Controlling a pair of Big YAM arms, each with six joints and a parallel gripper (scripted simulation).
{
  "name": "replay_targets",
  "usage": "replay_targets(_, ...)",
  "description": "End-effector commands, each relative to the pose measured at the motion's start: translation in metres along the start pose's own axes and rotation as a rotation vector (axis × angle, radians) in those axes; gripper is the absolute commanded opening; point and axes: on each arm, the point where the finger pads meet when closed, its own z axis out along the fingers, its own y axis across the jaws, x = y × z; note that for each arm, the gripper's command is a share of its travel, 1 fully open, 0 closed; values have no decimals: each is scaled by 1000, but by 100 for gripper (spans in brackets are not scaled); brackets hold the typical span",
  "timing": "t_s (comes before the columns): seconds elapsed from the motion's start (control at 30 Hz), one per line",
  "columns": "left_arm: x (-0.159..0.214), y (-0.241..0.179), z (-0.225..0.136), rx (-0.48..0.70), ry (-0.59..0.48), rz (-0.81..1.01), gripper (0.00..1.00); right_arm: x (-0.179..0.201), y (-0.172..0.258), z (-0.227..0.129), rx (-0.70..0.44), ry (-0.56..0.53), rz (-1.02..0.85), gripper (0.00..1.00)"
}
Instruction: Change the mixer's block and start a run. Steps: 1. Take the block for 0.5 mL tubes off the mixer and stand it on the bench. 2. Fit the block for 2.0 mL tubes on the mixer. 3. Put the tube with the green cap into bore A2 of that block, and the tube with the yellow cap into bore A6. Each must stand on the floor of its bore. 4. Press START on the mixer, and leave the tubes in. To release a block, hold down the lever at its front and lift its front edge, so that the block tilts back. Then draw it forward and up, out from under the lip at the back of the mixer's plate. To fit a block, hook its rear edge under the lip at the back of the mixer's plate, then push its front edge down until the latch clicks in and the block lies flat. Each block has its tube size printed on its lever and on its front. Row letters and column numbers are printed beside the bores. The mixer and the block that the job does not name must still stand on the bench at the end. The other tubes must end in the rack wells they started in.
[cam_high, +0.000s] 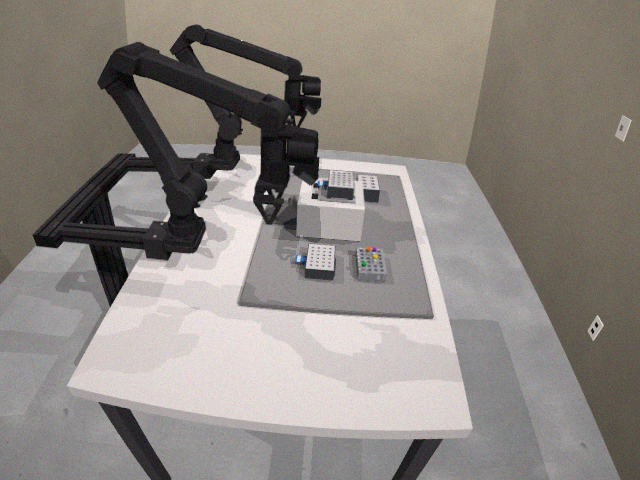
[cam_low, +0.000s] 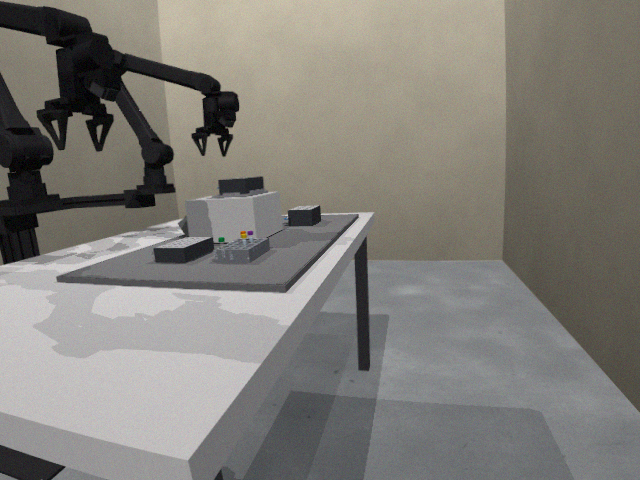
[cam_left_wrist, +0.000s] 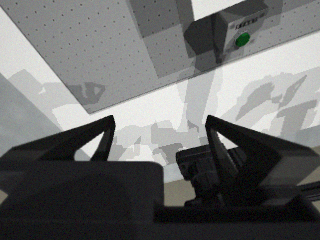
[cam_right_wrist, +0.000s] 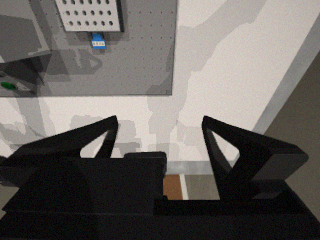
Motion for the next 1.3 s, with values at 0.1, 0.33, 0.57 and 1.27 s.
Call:
replay_targets(0.1,-25,9,-17,-36,-47,-152,100,-6,-3,-9,1,-21,6,100)
replay_targets(0.33,-32,12,-26,-51,-73,-307,100,-17,6,-3,-1,-9,-4,36)
replay_targets(0.57,-32,13,-31,-57,-94,-392,100,-54,12,-9,7,-37,24,36)
replay_targets(1.27,-34,13,-26,-44,-75,-346,100,-155,64,-8,-3,-39,-10,36)
